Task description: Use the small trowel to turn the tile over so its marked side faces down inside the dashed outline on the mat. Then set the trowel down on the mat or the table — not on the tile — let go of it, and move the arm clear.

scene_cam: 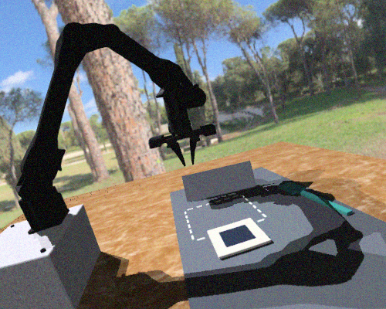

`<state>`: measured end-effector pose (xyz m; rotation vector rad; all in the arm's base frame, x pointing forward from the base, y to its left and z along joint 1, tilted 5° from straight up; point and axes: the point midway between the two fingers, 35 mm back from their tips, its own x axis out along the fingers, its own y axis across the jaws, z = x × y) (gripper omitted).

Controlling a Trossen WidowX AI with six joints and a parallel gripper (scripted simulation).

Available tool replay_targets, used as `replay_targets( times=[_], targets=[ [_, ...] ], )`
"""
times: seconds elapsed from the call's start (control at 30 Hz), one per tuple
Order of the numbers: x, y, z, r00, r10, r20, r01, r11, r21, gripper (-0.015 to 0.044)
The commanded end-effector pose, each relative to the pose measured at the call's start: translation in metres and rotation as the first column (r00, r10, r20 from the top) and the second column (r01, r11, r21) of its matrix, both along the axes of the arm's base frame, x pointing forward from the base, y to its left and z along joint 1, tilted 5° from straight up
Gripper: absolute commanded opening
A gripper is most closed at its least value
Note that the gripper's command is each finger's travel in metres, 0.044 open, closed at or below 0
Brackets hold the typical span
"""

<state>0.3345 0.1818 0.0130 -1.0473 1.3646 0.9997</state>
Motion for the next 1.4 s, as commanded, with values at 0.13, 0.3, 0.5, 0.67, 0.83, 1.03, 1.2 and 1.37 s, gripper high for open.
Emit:
replay_targets(
  times=[0.13, 0.3, 0.5, 0.67, 0.83, 1.03, 1.2, 1.37],
  targets=[
    [0.001, 0.003, -0.013, 1.0, 0.003, 0.008, -0.003, 1.0, -0.001, 0.01],
    [0.001, 0.003, -0.015, 1.0, 0.004, 0.009, -0.004, 1.0, -0.001, 0.01],
    [-0.001, -0.003, -0.022, 1.0, 0.004, 0.009, -0.004, 1.0, -0.001, 0.01],
    [-0.002, -0.007, -0.028, 1.0, 0.004, 0.009, -0.004, 1.0, -0.002, 0.01],
    [-0.002, -0.008, -0.029, 1.0, 0.004, 0.009, -0.004, 1.0, -0.002, 0.01],
    [-0.002, -0.008, -0.029, 1.0, 0.004, 0.009, -0.004, 1.0, -0.002, 0.01],
    [-0.002, -0.008, -0.029, 1.0, 0.004, 0.009, -0.004, 1.0, -0.002, 0.01],
    [-0.002, -0.008, -0.029, 1.0, 0.004, 0.009, -0.004, 1.0, -0.002, 0.01]
  ],
)
